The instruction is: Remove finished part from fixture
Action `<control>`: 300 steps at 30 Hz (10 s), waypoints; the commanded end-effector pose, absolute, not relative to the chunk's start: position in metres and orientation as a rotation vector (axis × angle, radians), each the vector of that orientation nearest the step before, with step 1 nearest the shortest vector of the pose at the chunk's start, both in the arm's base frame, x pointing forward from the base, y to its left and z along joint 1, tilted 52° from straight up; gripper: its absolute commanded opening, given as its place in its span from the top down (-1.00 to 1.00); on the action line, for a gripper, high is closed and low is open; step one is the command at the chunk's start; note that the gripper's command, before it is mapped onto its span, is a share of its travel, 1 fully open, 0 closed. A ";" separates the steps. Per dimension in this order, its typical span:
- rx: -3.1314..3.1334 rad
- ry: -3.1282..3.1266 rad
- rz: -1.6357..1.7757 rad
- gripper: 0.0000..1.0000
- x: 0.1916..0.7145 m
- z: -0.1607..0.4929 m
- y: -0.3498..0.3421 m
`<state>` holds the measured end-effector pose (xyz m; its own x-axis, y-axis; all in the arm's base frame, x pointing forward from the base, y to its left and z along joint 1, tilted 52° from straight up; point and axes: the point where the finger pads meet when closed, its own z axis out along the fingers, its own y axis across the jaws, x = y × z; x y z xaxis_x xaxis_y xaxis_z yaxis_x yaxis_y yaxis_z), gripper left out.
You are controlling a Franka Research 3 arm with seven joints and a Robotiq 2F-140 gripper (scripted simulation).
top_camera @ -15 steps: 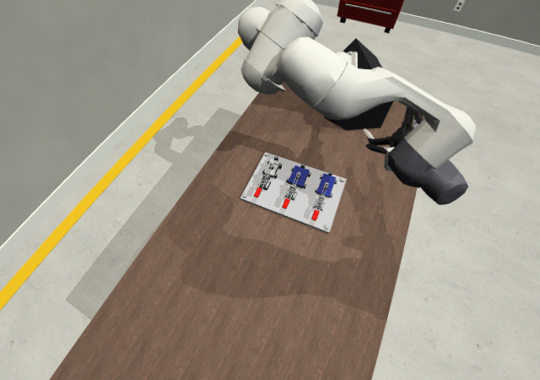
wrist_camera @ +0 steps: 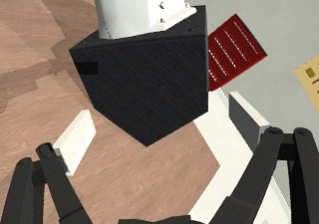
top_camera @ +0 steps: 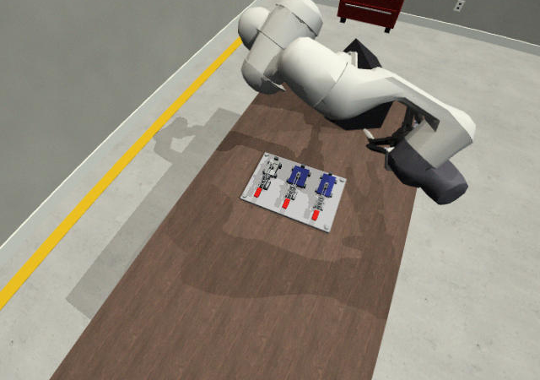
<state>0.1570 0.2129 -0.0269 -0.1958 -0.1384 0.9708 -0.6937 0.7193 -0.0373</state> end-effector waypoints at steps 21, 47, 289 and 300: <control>1.075 -1.652 0.461 -1.00 0.200 0.043 0.190; 1.390 -1.527 0.400 -1.00 0.228 0.095 0.165; 2.299 0.034 0.543 -1.00 0.317 0.265 0.005; 2.299 0.034 0.543 -1.00 0.317 0.265 0.005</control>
